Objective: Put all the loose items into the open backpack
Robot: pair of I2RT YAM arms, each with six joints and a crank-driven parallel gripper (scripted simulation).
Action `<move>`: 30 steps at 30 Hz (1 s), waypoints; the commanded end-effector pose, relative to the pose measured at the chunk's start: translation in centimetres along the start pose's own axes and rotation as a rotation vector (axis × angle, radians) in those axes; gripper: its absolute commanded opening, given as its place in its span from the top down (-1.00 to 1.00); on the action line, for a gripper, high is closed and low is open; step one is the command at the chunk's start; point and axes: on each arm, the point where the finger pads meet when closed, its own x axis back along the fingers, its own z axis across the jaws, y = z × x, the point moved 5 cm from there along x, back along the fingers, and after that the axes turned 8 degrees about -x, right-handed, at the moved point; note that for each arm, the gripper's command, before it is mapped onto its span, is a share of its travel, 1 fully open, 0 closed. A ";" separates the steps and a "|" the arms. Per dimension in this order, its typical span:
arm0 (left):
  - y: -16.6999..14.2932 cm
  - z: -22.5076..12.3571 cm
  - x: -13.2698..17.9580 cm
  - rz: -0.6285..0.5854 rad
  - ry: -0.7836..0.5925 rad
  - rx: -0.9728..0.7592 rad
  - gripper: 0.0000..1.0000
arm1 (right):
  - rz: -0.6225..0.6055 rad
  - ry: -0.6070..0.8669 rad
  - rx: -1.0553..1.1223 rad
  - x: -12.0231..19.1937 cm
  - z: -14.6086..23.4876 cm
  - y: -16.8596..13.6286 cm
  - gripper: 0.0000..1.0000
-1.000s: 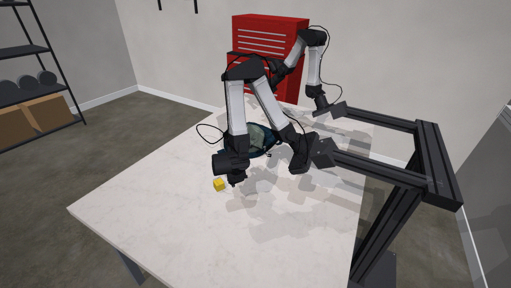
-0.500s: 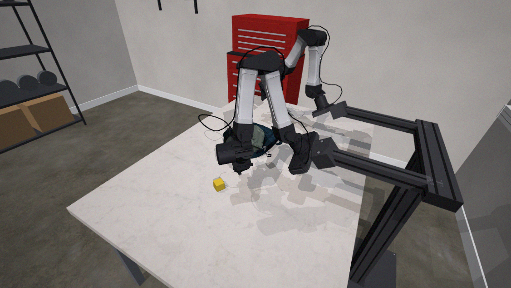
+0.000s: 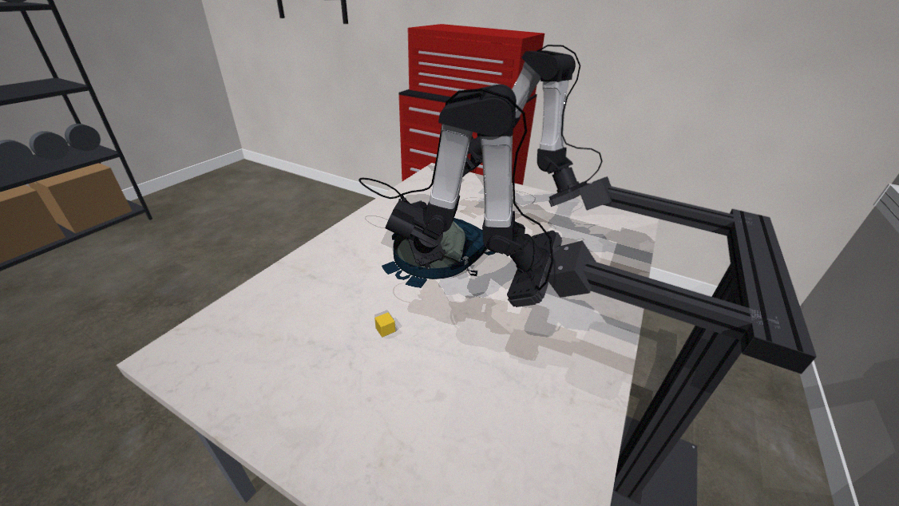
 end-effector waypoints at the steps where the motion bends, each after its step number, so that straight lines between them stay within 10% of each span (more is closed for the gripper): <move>1: 1.4 0.1 -2.9 0.116 0.297 0.118 0.86 | -0.018 0.002 0.005 0.1 0.1 0.6 -0.80; 20: 13.2 -4.6 -16.0 0.119 0.562 0.396 0.86 | -0.018 0.002 0.005 0.1 0.1 0.6 -0.80; 30: 12.3 -3.0 -16.4 0.137 0.631 0.415 0.86 | -0.018 0.002 0.005 0.1 0.1 0.6 -0.80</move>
